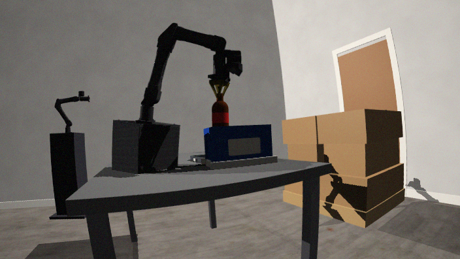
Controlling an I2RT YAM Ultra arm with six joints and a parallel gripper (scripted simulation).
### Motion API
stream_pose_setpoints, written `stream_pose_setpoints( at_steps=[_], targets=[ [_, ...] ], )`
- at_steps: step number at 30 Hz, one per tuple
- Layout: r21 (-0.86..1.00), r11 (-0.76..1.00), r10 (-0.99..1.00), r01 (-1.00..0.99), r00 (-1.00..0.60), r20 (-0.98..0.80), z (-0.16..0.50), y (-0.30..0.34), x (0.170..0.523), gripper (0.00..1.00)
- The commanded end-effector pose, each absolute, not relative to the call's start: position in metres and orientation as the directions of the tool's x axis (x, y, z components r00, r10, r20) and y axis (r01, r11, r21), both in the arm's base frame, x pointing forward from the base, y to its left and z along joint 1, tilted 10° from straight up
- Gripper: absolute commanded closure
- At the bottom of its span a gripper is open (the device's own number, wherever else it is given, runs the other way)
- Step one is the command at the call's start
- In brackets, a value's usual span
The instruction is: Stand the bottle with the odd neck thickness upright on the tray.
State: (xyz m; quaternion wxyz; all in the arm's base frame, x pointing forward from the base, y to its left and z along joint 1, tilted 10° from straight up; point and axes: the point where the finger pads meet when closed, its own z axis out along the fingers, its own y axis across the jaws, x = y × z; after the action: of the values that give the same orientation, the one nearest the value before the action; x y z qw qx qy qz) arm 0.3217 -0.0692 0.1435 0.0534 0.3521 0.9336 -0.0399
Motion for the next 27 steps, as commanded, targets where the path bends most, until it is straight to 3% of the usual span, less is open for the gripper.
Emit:
stream_pose_setpoints(
  at_steps=[1, 27],
  targets=[
    [0.002, 0.754, 0.643, 0.657, -0.738, -0.202, 0.1745, -0.0664, 0.3281, 1.00],
    [0.003, 0.753, 0.645, 0.658, -0.737, -0.202, 0.1842, -0.0648, 0.3256, 1.00]
  ],
)
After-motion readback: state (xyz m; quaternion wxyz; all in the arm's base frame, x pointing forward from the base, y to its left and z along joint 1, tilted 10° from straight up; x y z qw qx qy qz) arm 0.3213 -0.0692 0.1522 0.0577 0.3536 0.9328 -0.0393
